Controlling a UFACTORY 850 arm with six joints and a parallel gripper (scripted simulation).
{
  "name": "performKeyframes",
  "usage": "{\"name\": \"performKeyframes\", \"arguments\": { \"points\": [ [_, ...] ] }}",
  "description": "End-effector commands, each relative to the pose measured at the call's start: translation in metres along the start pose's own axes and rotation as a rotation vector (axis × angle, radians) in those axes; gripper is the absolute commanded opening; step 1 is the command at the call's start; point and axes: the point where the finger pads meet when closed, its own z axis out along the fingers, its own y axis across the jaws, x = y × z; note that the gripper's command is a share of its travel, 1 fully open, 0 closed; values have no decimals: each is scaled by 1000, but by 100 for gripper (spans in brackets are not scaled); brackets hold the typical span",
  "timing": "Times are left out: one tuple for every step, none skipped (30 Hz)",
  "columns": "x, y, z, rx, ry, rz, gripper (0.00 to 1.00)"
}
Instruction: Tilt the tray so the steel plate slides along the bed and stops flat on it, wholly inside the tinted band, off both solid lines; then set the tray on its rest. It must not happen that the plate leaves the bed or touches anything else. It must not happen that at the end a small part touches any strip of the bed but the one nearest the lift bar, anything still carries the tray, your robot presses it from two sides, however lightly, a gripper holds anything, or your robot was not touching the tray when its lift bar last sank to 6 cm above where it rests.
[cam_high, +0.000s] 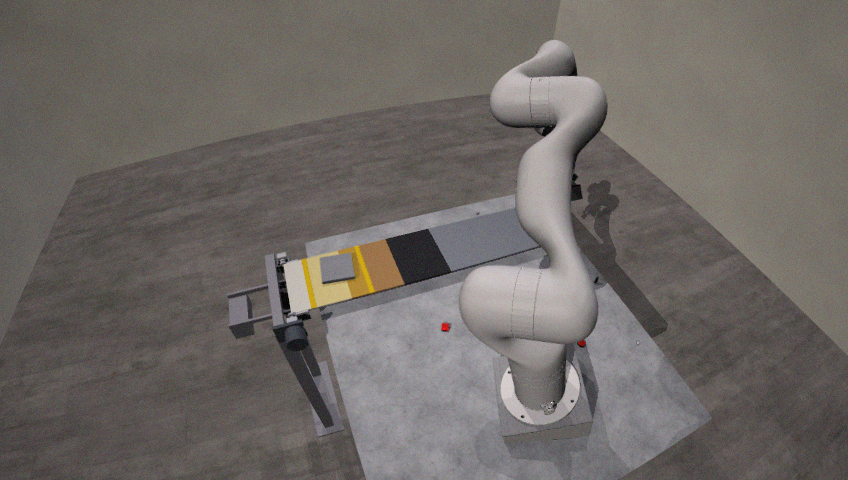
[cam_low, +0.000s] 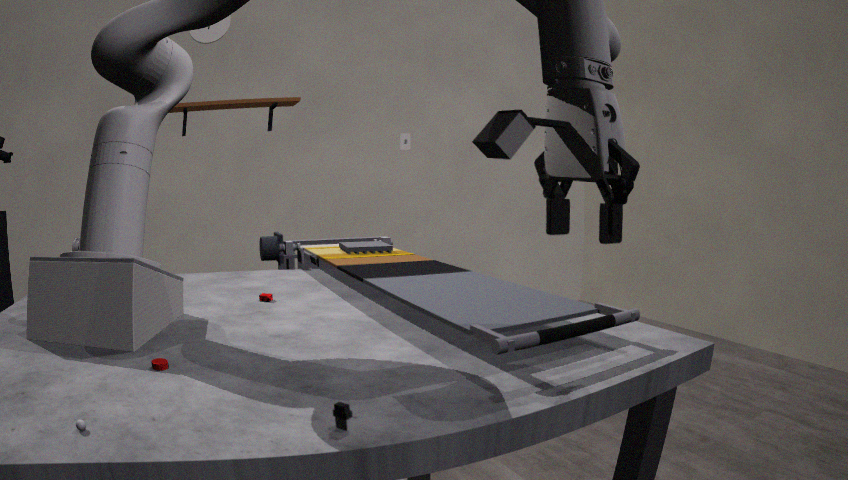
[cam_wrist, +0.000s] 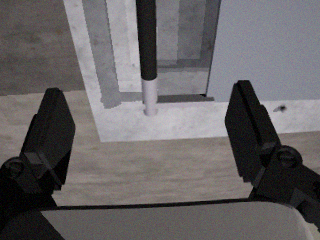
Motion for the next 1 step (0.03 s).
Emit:
{"name": "performKeyframes", "arguments": {
  "points": [
    [-1,-1,-1,2,-2,0,100]
  ]
}}
